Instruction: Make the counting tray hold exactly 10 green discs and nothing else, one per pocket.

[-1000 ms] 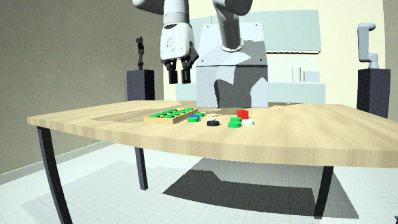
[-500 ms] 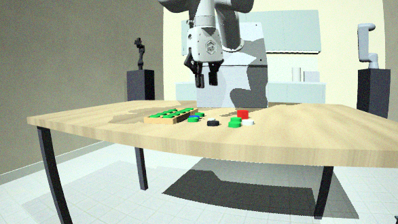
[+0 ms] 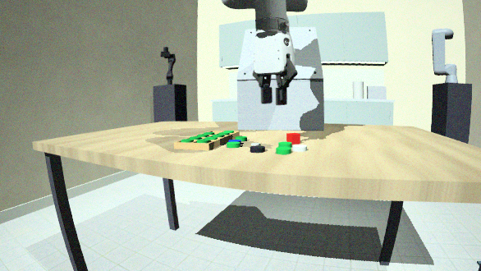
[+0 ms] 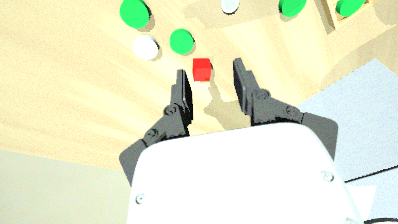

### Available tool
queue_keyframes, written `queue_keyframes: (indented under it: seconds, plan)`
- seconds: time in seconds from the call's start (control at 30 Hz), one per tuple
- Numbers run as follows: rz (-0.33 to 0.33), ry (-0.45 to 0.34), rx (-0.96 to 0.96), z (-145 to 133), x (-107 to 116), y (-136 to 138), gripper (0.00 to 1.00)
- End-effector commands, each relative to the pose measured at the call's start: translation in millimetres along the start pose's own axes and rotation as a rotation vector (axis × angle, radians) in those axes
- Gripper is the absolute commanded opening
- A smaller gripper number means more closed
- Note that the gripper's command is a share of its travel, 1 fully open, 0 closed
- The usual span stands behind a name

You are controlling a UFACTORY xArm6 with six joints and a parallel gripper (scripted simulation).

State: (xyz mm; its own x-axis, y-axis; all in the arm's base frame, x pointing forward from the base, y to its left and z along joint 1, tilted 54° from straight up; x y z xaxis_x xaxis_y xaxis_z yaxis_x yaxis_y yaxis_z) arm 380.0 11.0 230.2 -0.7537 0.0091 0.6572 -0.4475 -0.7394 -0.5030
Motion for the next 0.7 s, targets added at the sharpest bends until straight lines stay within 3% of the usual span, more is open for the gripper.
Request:
queue_keyframes:
  seconds: [0.0,0.33,0.67]
  plan:
    - [0.002,0.005,0.135,-1.6,0.3,-1.5,0.47]
    - [0.034,0.055,0.665,-12.5,4.0,-19.0,0.47]
    - [0.041,0.072,0.803,-15.2,5.2,-24.0,0.47]
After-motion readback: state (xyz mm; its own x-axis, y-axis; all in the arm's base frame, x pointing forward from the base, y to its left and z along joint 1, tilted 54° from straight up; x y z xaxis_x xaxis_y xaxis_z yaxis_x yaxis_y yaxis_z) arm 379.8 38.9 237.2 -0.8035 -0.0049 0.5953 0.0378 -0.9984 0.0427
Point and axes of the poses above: the point where the finger pads meet when closed, its own x axis back along the fingers, its own y axis across the jaws, z = x × y, the point moved 2 cm from there along x, back along the fingers, and after that the axes turned 2 degrees about -x, right-handed, at the moved point
